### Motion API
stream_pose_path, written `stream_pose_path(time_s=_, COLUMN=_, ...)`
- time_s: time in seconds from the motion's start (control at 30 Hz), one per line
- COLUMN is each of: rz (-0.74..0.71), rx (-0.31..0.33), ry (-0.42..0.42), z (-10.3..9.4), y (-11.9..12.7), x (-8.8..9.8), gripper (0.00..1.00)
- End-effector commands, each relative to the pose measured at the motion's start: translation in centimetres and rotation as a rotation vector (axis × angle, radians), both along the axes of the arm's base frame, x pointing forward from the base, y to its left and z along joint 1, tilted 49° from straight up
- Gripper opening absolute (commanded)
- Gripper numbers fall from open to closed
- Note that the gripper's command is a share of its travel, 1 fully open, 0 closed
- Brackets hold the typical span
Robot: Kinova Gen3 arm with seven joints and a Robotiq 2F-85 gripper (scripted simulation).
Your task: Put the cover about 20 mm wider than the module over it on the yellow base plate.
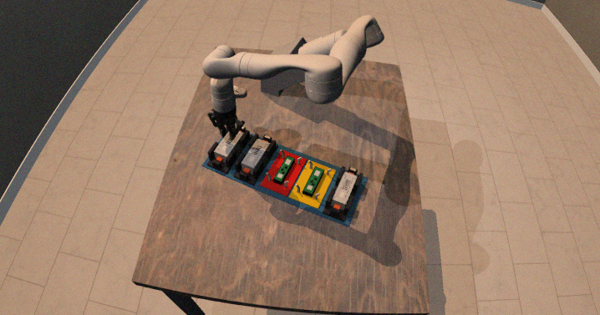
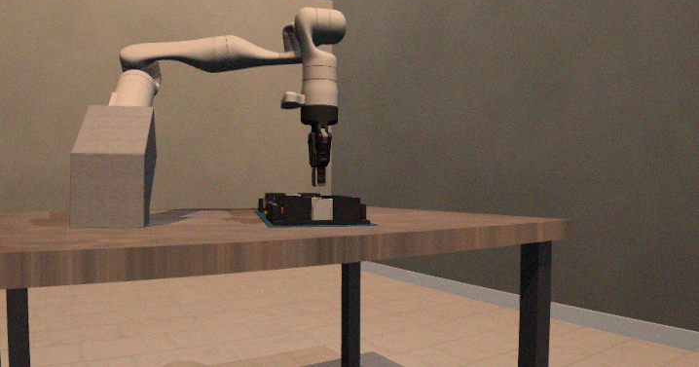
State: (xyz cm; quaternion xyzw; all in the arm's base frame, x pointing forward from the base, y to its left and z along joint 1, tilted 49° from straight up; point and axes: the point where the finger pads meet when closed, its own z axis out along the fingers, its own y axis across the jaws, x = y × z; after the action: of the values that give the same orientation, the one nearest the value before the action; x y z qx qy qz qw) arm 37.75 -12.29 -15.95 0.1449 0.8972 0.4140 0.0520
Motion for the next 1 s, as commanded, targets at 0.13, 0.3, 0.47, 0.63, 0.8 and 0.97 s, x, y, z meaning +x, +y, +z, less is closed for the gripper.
stream_pose_path(time_s=0.13, rz=-0.001, rx=-0.001, ry=-0.001, z=0.04, y=-0.10, x=0.02, gripper=1.00)
stream_pose_path(time_s=0.3, rz=-0.001, rx=-0.001, ry=-0.001, z=0.04, y=-0.10, x=0.02, gripper=1.00)
stream_pose_path(time_s=0.47, rz=-0.001, rx=-0.001, ry=-0.001, z=0.04, y=-0.10, x=0.02, gripper=1.00)
stream_pose_path(time_s=0.63, rz=-0.001, rx=-0.001, ry=-0.001, z=0.04, y=-0.10, x=0.02, gripper=1.00)
stream_pose_path(time_s=0.8, rz=-0.001, rx=-0.001, ry=-0.001, z=0.04, y=-0.10, x=0.02, gripper=1.00)
stream_pose_path(time_s=0.97, rz=-0.001, rx=-0.001, ry=-0.001, z=-0.16, y=0.12, x=0.08, gripper=1.00)
